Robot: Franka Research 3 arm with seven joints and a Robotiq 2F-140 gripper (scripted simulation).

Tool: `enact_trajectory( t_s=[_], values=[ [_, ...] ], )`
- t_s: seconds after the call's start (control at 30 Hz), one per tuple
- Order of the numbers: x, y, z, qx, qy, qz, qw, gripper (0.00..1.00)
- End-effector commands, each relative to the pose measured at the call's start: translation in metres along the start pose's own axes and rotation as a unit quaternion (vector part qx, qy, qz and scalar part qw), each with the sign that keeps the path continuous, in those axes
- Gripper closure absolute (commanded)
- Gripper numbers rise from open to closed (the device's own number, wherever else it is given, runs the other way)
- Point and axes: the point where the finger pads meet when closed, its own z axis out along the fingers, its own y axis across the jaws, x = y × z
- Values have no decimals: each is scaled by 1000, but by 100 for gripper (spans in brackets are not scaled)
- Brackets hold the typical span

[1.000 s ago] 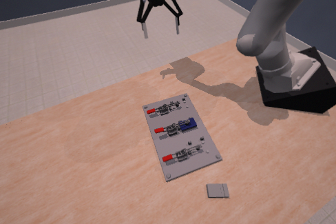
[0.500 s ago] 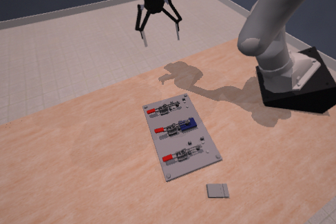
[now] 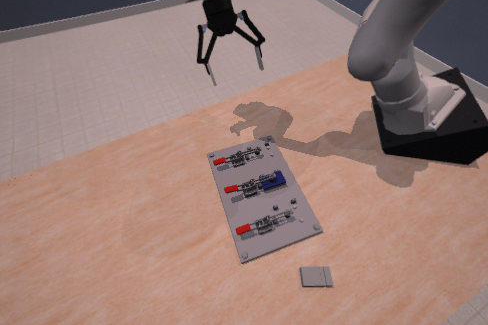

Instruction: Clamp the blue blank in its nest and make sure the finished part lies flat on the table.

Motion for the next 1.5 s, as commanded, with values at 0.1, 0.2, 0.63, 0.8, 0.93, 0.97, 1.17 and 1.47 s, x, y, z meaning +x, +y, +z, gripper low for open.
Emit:
enact_trajectory(
  t_s=[0.1,0.2,0.63,0.8,0.93,0.97,1.17,1.47],
  values=[
    [-6,-3,7,-7,15,-46,999,0],
    [-6,-3,7,-7,15,-46,999,0],
    [-48,-8,40,-46,55,-178,981,0],
    [-48,-8,40,-46,55,-178,981,0],
    [-67,-8,54,-61,74,-240,966,0],
    [-67,-8,54,-61,74,-240,966,0],
    [-86,-8,67,-74,91,-298,947,0],
    [-103,-7,78,-84,107,-352,926,0]
  ],
)
